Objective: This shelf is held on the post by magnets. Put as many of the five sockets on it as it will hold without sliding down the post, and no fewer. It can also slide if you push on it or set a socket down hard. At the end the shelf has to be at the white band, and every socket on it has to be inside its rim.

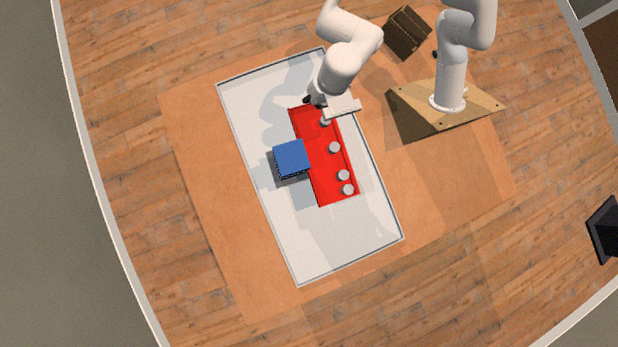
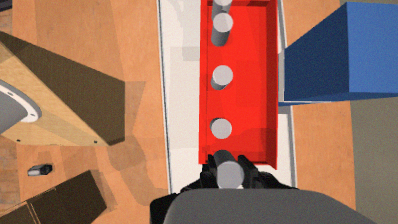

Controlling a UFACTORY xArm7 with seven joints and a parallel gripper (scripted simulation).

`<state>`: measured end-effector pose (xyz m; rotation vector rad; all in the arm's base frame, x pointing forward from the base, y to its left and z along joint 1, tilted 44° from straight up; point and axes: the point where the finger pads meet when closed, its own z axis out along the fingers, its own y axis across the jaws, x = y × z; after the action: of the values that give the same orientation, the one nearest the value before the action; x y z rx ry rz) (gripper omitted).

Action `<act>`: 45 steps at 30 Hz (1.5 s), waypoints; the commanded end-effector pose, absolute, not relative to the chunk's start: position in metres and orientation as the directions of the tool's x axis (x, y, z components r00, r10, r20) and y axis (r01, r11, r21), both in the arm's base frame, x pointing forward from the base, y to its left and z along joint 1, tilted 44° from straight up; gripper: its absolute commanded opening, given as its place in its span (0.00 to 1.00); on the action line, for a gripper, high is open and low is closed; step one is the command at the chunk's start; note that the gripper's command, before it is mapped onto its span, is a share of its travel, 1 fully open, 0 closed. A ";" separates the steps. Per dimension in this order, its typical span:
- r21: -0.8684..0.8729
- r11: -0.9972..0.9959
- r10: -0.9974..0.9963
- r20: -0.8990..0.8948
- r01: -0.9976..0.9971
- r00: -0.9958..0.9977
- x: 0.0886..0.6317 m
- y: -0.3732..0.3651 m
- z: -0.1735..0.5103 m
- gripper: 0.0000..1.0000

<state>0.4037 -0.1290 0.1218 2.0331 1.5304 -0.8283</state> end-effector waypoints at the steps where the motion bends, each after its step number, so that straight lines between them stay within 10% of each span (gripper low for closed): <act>1: 0.010 -0.270 0.685 -0.700 0.963 0.200 0.405 -0.132 0.118 0.00; 45: 0.010 -0.270 0.685 -0.700 0.963 0.200 0.401 -0.150 0.099 0.00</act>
<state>0.3992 -0.1512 0.0985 2.0324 1.5307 -0.8260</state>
